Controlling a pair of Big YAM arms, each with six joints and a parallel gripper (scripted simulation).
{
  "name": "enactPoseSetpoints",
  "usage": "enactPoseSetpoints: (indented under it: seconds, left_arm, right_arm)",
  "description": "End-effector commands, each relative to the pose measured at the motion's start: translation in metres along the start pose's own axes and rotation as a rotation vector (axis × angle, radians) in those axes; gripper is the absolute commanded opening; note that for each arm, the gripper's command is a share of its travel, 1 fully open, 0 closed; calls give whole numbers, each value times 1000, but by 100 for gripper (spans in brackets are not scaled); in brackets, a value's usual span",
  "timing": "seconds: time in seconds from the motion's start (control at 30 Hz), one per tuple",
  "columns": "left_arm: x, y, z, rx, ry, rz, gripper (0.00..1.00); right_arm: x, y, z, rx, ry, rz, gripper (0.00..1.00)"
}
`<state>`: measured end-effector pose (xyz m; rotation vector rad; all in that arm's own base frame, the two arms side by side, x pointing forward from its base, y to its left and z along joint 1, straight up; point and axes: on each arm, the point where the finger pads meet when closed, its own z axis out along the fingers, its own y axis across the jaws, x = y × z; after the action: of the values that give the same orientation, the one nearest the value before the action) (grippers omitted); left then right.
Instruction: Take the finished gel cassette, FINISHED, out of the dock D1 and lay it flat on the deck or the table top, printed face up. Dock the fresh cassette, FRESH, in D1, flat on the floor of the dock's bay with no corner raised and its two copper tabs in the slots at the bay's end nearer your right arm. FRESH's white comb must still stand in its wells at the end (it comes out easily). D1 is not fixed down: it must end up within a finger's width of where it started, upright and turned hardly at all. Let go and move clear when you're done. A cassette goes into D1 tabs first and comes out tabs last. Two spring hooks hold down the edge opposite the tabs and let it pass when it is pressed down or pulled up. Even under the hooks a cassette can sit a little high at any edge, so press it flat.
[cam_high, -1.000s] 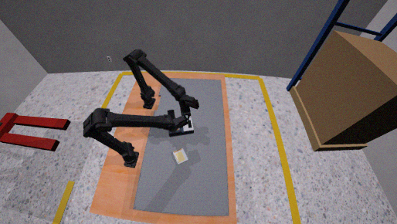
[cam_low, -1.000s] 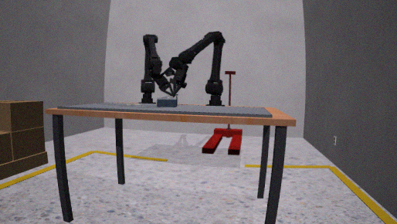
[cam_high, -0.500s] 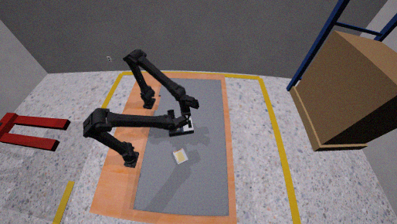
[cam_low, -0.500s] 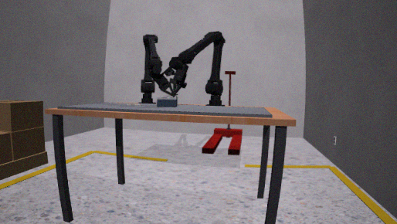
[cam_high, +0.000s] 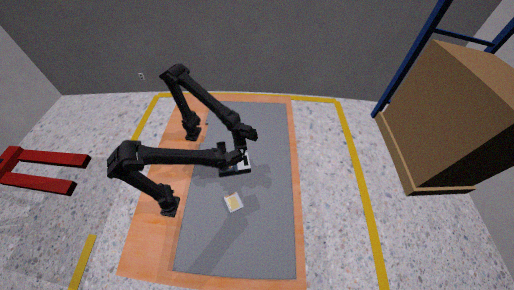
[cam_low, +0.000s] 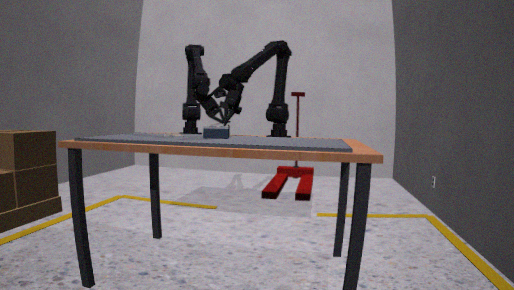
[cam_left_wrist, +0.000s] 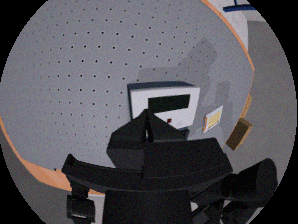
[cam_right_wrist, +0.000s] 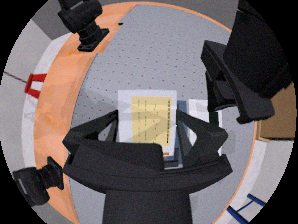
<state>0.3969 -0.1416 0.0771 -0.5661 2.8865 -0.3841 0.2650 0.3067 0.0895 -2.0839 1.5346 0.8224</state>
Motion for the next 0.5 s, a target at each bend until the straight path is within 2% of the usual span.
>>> enactPoseSetpoints:
  seconds: [0.0, 0.47]
  left_arm:
    - [29, 37, 44, -101, 98, -20, 0]
    - [29, 37, 44, -101, 98, -20, 0]
  right_arm:
    - [-18, -18, -13, 37, -13, -39, 0]
    - [-20, -22, -17, 45, -7, -51, 0]
